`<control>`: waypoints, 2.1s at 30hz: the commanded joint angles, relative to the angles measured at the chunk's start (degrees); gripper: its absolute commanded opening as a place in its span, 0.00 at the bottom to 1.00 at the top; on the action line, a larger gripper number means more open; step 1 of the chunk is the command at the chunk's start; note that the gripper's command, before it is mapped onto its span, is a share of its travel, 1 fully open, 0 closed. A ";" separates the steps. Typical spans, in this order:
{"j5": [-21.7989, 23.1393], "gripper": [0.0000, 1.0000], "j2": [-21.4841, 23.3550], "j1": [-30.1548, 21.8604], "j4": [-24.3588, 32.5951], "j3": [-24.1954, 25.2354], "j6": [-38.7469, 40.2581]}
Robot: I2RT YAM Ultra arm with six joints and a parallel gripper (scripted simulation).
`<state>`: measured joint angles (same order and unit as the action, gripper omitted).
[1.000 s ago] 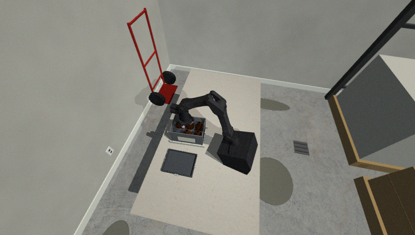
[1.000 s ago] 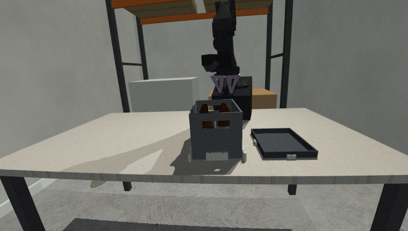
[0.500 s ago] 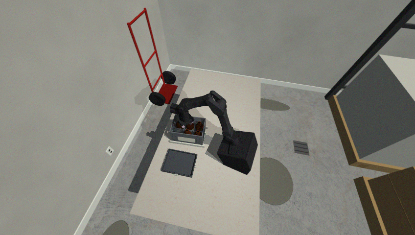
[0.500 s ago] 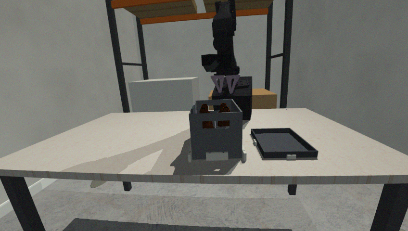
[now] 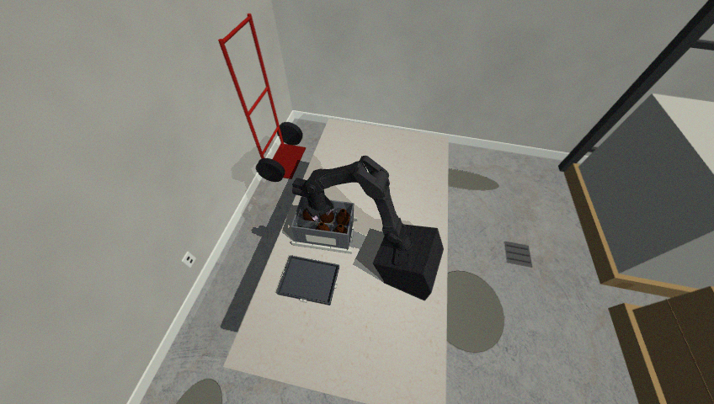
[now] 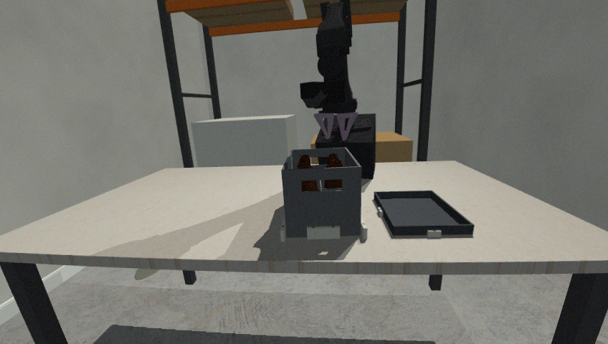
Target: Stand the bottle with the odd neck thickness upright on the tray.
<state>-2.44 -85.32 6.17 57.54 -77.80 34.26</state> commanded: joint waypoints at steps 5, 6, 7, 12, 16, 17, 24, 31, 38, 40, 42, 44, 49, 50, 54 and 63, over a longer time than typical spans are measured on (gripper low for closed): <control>-0.38 0.61 -0.84 -0.16 -2.01 1.26 0.43; -0.38 0.61 -0.90 -0.16 -2.22 1.39 0.43; -0.38 0.61 -0.64 -0.16 -2.47 1.17 0.43; -0.37 0.61 0.03 -0.16 -3.18 1.65 0.43; -0.39 0.61 -1.71 -0.17 -4.24 2.52 0.43; -0.38 0.61 -1.85 -0.17 -4.55 2.22 0.44; -0.39 0.61 -2.68 -0.19 -6.47 3.90 0.43; -0.38 0.61 -3.01 -0.20 -7.77 3.11 0.43; -0.38 0.61 -2.58 -0.20 -9.03 4.28 0.44; -0.39 0.61 -3.40 -0.20 -9.26 5.18 0.43; -0.39 0.61 -4.00 -0.21 -9.48 4.36 0.44; -0.39 0.61 -4.00 -0.21 -9.48 4.36 0.44; -0.39 0.61 -2.72 -0.20 -9.69 4.97 0.43; -0.39 0.61 -2.76 -0.20 -9.71 5.03 0.43; -0.39 0.61 -2.80 -0.20 -9.72 5.07 0.43; -0.39 0.61 -2.80 -0.20 -9.68 5.07 0.43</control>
<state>-2.44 -89.08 6.17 48.75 -73.38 34.28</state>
